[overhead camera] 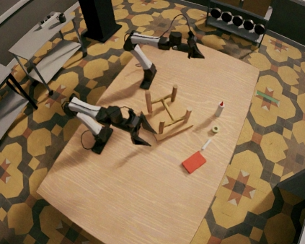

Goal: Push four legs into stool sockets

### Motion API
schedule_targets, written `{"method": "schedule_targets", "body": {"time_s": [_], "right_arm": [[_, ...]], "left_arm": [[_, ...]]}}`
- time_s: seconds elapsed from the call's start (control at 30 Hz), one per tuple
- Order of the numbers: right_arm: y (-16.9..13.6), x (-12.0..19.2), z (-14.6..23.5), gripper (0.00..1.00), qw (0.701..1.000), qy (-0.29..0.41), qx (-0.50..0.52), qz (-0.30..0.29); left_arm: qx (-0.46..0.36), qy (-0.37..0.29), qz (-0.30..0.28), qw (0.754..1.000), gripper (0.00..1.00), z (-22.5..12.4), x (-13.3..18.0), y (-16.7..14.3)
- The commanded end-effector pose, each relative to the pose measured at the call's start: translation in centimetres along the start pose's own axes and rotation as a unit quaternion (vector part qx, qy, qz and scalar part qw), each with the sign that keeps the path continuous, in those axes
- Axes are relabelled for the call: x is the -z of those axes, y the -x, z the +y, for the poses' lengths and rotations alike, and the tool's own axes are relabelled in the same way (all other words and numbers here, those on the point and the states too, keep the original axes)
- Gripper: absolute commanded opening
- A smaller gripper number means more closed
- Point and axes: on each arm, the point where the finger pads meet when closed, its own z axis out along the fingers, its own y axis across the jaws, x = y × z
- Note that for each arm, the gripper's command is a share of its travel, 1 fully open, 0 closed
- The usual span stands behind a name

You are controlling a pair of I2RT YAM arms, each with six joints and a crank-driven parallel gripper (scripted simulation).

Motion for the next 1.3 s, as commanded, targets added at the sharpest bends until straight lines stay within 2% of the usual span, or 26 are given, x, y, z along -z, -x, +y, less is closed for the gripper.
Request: {"method": "schedule_targets", "body": {"time_s": [0.0, 0.07, 0.23, 0.33, 0.37, 0.77, 0.87, 0.93, 0.97, 1.0, 1.27], "right_arm": [[0.8, 0.1, 0.5, 0.74, 1.000, 0.009, 0.003, -0.014], [1.8, 0.7, 0.5, 0.74, 1.000, 0.010, 0.004, -0.027], [0.7, 0.1, 0.2, 0.74, 1.000, 0.005, 0.002, -0.011], [1.4, 0.5, 0.6, 0.74, 1.000, 0.011, 0.004, -0.021], [1.4, 0.5, 0.6, 0.00, 1.000, 0.011, 0.004, -0.021], [1.9, 0.9, -0.1, 0.00, 1.000, 0.000, 0.004, -0.026], [-0.4, -0.5, -0.2, 0.00, 1.000, -0.002, 0.004, 0.007], [1.0, -0.2, -0.6, 0.00, 1.000, -0.009, 0.004, -0.013], [0.7, -0.2, -0.2, 0.00, 1.000, -0.001, 0.004, -0.010], [0.9, -0.2, -0.1, 0.00, 1.000, -0.001, 0.003, -0.013], [0.9, -0.2, -0.1, 0.00, 1.000, -0.002, 0.003, -0.013]], "left_arm": [[0.004, 0.000, 0.004, 1.000, 0.00, 0.0, -0.4, -0.5], [0.004, 0.002, 0.003, 1.000, 0.00, 0.1, -0.4, -0.4], [0.003, 0.002, -0.001, 1.000, 0.00, 0.1, -0.1, 0.1], [0.004, 0.007, 0.011, 1.000, 0.00, 0.5, -0.6, -0.8], [0.005, 0.008, 0.012, 1.000, 0.00, 0.5, -0.6, -0.9], [0.005, 0.005, -0.008, 1.000, 0.00, 0.2, -0.2, 0.4], [0.005, 0.005, -0.009, 1.000, 0.00, 0.2, -0.2, 0.5], [0.005, 0.005, -0.018, 1.000, 0.00, 0.1, 0.1, 1.2], [0.005, 0.005, 0.002, 1.000, 0.00, 0.1, -0.4, -0.5], [0.004, 0.004, -0.015, 1.000, 0.00, 0.1, 0.0, 1.0], [0.004, 0.004, -0.015, 1.000, 0.00, 0.1, 0.0, 1.0]]}}
